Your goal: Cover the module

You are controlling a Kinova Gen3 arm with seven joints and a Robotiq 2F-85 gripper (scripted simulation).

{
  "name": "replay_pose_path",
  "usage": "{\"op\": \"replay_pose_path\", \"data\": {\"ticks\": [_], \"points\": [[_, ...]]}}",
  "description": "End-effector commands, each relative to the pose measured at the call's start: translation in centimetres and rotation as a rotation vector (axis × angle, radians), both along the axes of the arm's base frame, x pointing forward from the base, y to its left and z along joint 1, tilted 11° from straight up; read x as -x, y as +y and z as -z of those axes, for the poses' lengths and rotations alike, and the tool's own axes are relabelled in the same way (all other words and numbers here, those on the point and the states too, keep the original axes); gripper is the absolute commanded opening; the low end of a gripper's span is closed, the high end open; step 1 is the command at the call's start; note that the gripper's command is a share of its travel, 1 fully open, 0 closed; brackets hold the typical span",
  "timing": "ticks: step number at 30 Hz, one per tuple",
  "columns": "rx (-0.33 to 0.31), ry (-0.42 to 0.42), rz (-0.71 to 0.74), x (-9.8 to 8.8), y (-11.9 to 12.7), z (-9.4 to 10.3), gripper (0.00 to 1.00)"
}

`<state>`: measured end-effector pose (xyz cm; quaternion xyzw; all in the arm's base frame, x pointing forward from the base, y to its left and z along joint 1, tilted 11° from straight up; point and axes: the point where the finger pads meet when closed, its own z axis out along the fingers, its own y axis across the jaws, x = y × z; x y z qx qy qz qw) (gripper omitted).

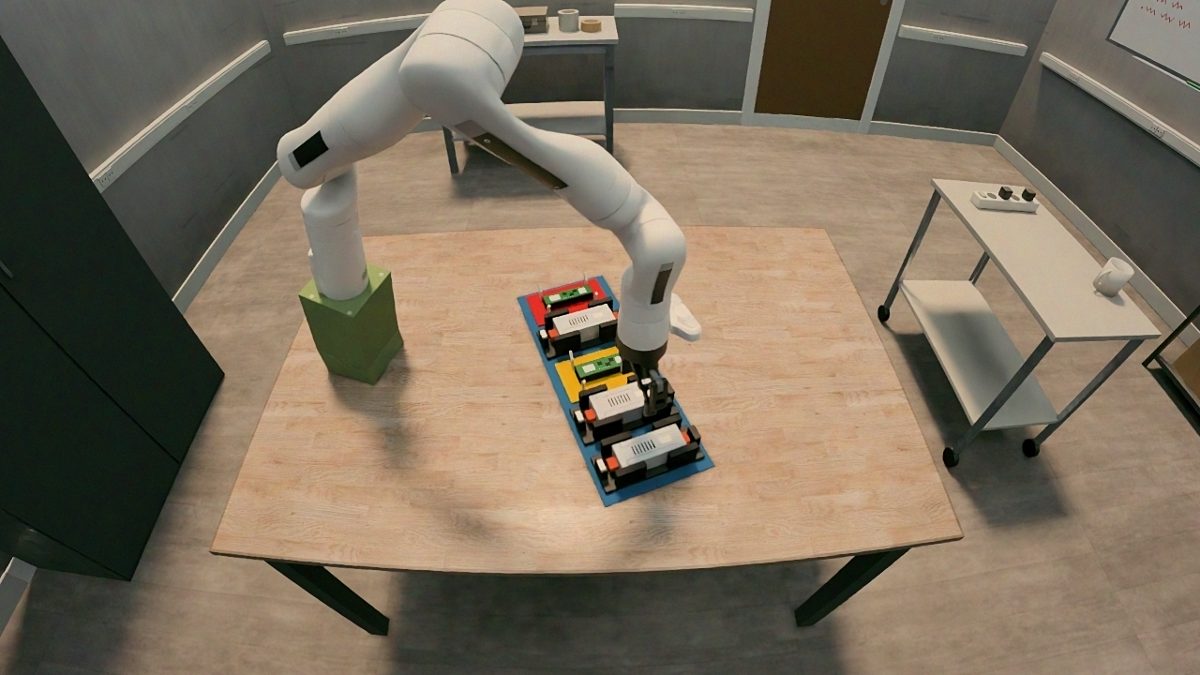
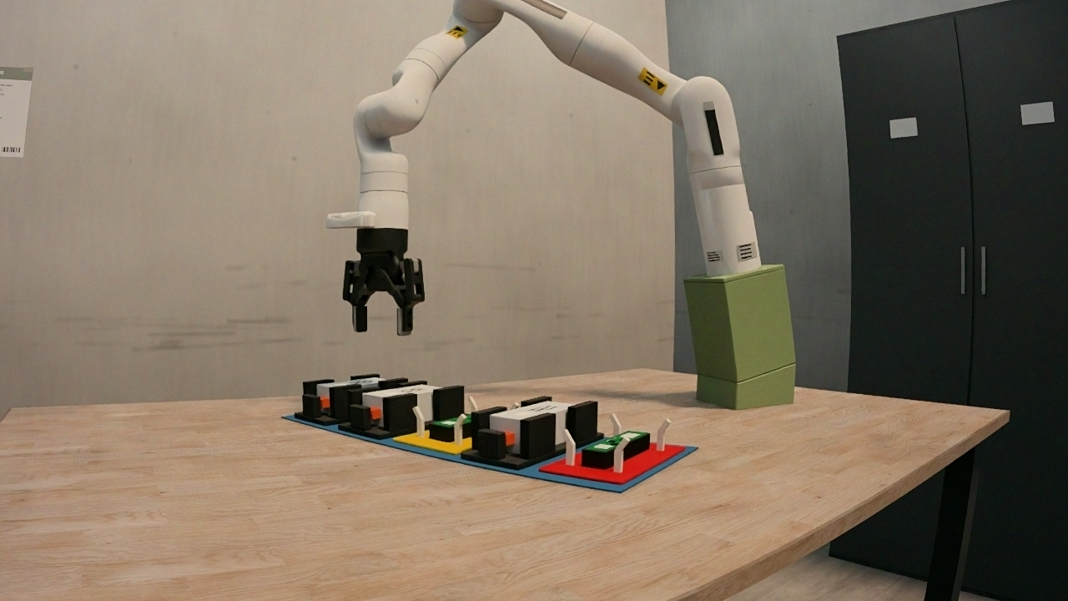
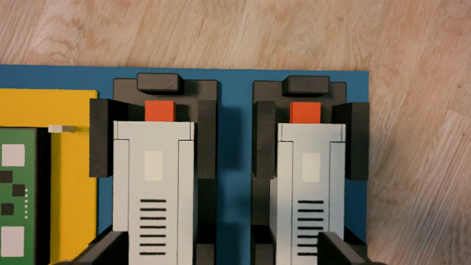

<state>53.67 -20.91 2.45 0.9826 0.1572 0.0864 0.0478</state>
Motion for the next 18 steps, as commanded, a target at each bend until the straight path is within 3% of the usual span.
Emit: {"op": "replay_pose_path", "data": {"ticks": [1,11,18], "points": [[0.002,-0.003,0.001,0.0,0.0,-0.1,1.0],[0.002,-0.003,0.001,1.8,5.6,0.9,1.0],[0.002,-0.003,0.001,1.8,5.6,0.9,1.0]]}}
